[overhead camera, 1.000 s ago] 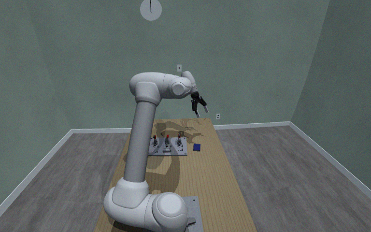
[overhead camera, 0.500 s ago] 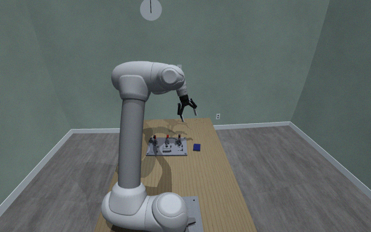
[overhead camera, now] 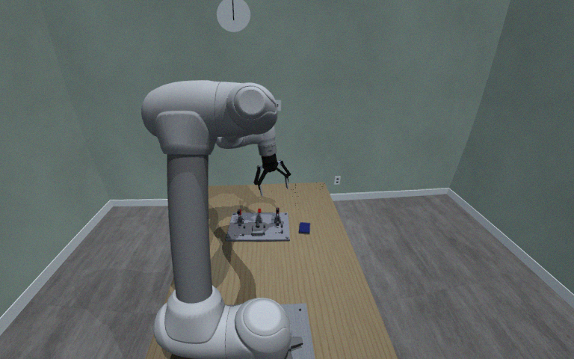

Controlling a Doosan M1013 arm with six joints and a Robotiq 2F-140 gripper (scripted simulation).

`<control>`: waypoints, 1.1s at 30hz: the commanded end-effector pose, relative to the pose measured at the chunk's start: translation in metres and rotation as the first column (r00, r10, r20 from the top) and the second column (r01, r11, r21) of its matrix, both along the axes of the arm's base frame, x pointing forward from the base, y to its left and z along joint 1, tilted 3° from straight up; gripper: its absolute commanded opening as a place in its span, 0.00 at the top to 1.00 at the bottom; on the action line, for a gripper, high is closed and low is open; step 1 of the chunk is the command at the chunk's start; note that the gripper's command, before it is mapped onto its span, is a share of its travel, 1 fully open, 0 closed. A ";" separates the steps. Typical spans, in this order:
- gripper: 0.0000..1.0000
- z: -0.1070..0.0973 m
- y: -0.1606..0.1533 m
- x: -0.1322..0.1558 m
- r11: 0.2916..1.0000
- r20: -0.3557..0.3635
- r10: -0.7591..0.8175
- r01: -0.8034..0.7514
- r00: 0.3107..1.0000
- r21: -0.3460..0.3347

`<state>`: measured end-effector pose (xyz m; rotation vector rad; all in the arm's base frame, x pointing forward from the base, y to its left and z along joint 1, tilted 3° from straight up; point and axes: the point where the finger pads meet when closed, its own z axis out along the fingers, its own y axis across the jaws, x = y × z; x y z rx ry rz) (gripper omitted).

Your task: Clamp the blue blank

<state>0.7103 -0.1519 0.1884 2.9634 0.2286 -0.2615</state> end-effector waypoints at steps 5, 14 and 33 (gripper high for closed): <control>0.00 -0.010 0.065 -0.037 0.983 0.111 -0.181 0.175 0.977 0.056; 0.00 -0.019 0.109 -0.070 0.944 0.165 -0.325 0.308 0.931 0.119; 0.72 -0.019 0.109 -0.070 0.944 0.165 -0.325 0.308 0.931 0.119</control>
